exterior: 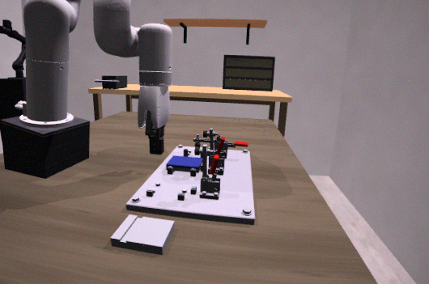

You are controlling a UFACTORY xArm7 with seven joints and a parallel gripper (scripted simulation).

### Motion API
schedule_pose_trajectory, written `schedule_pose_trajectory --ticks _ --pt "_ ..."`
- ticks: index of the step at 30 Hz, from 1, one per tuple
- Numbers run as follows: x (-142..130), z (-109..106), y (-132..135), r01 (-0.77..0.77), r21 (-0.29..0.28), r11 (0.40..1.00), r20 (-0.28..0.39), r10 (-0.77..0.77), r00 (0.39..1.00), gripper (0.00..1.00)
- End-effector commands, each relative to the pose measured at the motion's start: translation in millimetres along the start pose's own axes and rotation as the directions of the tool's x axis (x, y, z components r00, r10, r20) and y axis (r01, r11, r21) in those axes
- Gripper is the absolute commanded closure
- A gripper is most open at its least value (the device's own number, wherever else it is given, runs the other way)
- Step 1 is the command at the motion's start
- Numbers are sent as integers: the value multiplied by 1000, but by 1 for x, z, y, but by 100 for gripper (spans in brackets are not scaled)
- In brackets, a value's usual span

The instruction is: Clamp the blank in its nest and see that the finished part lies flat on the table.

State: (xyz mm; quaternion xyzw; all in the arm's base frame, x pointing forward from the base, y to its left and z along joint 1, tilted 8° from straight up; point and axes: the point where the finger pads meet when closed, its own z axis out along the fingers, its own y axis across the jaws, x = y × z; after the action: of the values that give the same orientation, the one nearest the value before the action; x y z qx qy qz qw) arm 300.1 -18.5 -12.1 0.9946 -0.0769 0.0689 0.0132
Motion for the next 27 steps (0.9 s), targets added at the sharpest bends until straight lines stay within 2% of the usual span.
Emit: schedule_pose_trajectory --ticks 1,27 --pt "1 -2 0 0 1 1000 -2 0 1000 100" --pt "0 -11 0 0 0 1000 -1 0 1000 100"
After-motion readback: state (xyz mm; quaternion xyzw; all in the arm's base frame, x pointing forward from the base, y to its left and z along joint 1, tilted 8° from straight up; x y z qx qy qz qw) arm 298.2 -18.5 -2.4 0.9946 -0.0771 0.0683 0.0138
